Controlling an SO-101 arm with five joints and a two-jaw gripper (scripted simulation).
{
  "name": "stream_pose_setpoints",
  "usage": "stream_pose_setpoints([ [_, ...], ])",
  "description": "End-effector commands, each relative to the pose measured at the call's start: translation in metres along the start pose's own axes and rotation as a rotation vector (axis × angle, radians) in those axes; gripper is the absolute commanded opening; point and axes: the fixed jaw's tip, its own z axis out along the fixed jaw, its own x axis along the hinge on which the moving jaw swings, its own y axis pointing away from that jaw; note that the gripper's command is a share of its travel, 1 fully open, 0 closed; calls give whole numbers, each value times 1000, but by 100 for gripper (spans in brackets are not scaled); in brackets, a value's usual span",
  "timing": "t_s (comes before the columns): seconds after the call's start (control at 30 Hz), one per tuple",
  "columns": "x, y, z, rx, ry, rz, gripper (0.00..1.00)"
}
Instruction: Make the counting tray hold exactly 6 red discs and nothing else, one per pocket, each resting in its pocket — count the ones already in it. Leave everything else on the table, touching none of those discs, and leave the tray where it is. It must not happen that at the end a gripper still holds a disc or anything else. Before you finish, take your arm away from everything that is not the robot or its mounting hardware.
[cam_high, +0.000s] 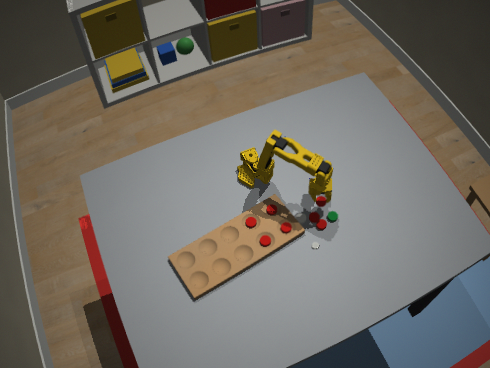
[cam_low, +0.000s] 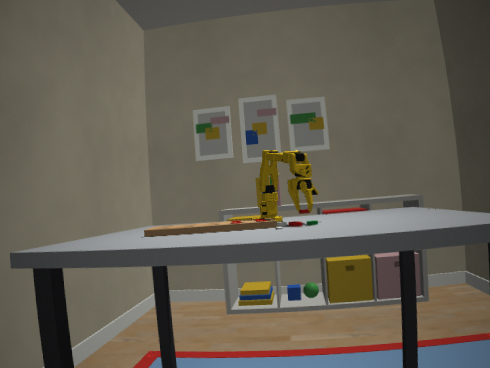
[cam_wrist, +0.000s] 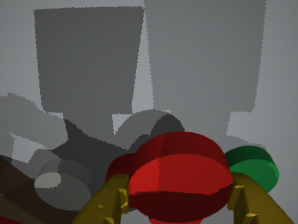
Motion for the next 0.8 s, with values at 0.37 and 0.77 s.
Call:
stream_pose_setpoints([
  [0.37,3,-9,-15,75,33,1,0],
  [0.77,7,-7,-15,75,34,20,0],
])
